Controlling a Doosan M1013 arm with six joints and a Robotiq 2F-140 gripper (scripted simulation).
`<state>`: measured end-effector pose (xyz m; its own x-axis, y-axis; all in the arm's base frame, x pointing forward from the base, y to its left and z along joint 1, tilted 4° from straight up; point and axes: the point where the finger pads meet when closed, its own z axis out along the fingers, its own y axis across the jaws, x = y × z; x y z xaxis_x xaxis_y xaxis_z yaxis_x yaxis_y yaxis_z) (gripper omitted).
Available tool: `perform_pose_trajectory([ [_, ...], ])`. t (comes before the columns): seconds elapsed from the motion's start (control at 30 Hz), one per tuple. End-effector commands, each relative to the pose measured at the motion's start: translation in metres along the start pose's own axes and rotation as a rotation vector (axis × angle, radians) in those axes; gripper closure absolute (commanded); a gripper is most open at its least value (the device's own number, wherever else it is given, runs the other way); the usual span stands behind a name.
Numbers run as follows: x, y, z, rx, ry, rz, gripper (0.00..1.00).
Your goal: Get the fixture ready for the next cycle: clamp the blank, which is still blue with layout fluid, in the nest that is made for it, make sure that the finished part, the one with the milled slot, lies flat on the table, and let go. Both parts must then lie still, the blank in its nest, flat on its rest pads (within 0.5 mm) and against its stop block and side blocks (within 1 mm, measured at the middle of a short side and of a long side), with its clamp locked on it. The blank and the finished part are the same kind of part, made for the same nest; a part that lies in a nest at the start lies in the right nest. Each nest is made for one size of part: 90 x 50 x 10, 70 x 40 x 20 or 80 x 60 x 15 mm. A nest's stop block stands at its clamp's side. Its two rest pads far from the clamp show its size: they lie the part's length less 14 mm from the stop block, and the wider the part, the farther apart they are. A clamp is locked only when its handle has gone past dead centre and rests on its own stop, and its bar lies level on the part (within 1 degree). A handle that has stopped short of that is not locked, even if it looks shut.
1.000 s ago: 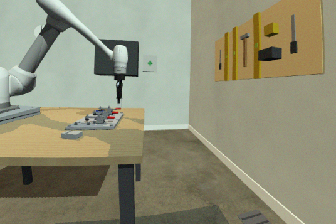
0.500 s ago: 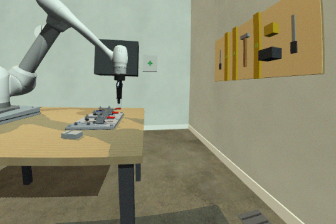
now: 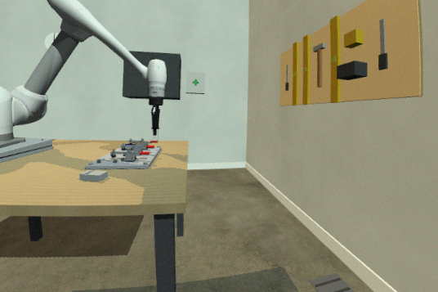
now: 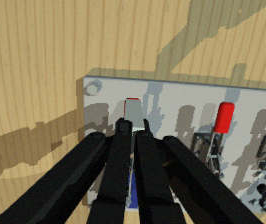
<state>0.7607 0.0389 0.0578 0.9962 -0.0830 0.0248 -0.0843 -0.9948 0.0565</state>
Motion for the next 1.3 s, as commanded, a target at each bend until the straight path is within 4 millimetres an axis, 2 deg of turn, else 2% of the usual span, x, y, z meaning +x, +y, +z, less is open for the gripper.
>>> perform_pose_trajectory([
  [0.0,0.0,0.0,0.0,0.0,0.0,0.0,1.0],
  [0.93,0.0,0.0,0.002,0.0,0.0,0.0,1.0],
  [1.27,0.0,0.0,-0.015,0.0,0.0,0.0,1.0],
])
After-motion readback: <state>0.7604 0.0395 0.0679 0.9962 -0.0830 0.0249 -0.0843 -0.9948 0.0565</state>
